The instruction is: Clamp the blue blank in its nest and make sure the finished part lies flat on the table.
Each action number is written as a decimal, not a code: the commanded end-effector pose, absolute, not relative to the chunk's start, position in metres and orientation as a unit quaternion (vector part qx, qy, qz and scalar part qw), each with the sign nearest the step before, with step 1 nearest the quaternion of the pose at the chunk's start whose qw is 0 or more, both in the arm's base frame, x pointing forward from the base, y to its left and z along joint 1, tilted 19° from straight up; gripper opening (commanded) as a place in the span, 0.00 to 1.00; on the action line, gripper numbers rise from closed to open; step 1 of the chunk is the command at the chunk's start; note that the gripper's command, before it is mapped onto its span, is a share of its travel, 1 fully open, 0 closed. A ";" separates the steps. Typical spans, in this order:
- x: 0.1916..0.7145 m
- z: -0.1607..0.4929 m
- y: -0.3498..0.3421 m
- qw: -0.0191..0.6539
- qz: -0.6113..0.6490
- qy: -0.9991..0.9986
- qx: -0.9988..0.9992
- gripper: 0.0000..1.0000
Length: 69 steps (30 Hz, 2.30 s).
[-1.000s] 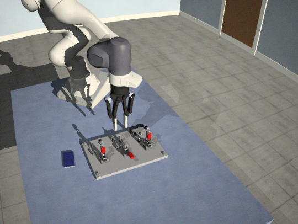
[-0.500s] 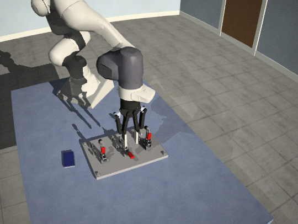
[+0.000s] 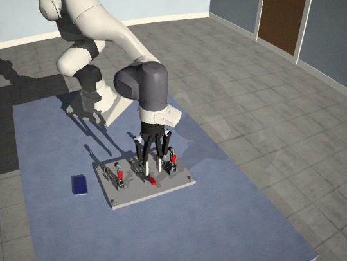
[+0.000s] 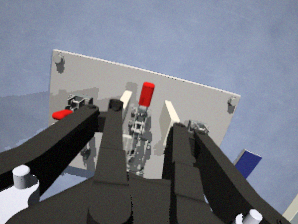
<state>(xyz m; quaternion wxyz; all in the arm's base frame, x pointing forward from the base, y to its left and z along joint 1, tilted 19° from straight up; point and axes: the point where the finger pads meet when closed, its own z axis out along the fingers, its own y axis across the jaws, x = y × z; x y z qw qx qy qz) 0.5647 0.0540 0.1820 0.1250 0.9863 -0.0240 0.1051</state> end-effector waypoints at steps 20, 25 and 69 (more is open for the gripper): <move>0.574 0.146 0.045 0.124 0.107 -0.015 0.986 0.28; 0.575 0.145 0.044 0.124 0.107 -0.015 0.986 0.28; 0.582 0.120 0.037 0.124 0.107 -0.015 0.986 0.00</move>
